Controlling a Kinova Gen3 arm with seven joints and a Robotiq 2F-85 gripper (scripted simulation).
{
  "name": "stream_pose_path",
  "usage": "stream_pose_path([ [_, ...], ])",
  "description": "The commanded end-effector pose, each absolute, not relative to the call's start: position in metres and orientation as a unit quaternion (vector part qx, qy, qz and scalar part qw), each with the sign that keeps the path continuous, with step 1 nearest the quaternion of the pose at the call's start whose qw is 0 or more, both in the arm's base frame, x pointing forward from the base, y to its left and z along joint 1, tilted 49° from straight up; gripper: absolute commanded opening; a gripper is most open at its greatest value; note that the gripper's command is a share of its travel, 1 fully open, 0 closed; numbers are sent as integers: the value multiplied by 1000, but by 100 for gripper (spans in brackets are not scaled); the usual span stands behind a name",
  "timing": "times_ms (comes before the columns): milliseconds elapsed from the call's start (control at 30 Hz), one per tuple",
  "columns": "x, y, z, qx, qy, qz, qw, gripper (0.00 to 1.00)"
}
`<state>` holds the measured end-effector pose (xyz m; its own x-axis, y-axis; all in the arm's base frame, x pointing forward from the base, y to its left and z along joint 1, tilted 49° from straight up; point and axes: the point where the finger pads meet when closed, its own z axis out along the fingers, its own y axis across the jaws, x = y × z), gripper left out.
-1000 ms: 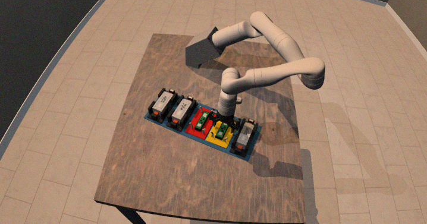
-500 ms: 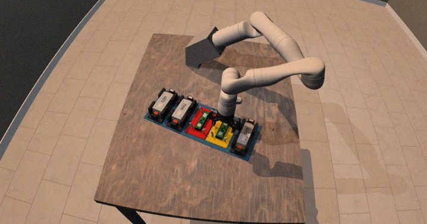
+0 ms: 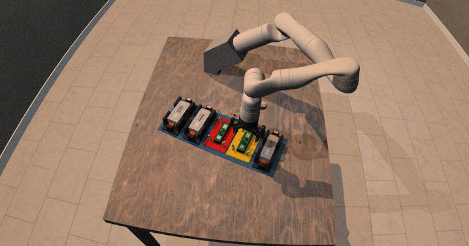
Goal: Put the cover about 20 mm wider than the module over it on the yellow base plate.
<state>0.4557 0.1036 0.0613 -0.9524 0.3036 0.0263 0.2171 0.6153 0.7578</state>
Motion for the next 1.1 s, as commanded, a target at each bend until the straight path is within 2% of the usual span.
stream_pose_path([
  [0,452,90,74,145,897,414,53,100],
  [300,450,81,82,145,897,414,53,100],
  [633,437,37,121,145,897,414,53,100],
  [1067,437,40,119,145,897,414,53,100],
])
